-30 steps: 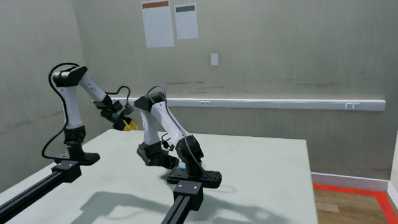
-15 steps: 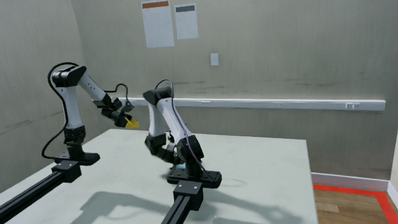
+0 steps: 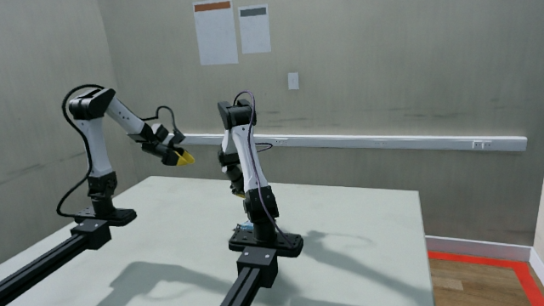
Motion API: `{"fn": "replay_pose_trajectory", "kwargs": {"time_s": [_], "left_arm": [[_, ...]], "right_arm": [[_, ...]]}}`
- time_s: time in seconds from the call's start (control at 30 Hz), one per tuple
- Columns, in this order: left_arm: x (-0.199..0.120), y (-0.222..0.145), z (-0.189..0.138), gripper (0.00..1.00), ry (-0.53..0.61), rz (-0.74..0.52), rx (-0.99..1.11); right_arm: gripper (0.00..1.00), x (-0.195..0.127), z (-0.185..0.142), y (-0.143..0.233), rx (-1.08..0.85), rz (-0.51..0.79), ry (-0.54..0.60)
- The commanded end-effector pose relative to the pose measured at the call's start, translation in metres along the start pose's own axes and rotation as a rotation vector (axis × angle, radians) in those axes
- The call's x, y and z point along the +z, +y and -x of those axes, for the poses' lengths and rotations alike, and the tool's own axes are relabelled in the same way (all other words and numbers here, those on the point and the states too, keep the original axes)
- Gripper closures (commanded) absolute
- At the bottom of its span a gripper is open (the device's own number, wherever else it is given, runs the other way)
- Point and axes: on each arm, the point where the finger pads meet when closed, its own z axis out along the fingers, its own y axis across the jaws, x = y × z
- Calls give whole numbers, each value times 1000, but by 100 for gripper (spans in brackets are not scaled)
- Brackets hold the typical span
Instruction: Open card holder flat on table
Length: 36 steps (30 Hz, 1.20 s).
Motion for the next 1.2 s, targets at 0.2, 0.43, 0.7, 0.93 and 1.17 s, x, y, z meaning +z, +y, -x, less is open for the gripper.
{"fn": "replay_pose_trajectory", "kwargs": {"time_s": [0.2, 0.43, 0.7, 0.93, 1.17], "left_arm": [[-3, 1, 36, 0, -32, 16, 126], [-4, 0, 39, 0, -21, 18, 141], [-4, 0, 40, 0, -26, 19, 146], [-4, 0, 40, 0, -26, 19, 146], [-4, 0, 40, 0, -26, 19, 146]], "right_arm": [[39, -25, 21, 10, -2, 43, 58], [39, -20, 16, 11, -14, 32, 68], [39, -20, 17, 13, -10, 39, 63], [39, -21, 17, 13, -10, 40, 62], [39, -21, 17, 13, -10, 40, 62]]}}
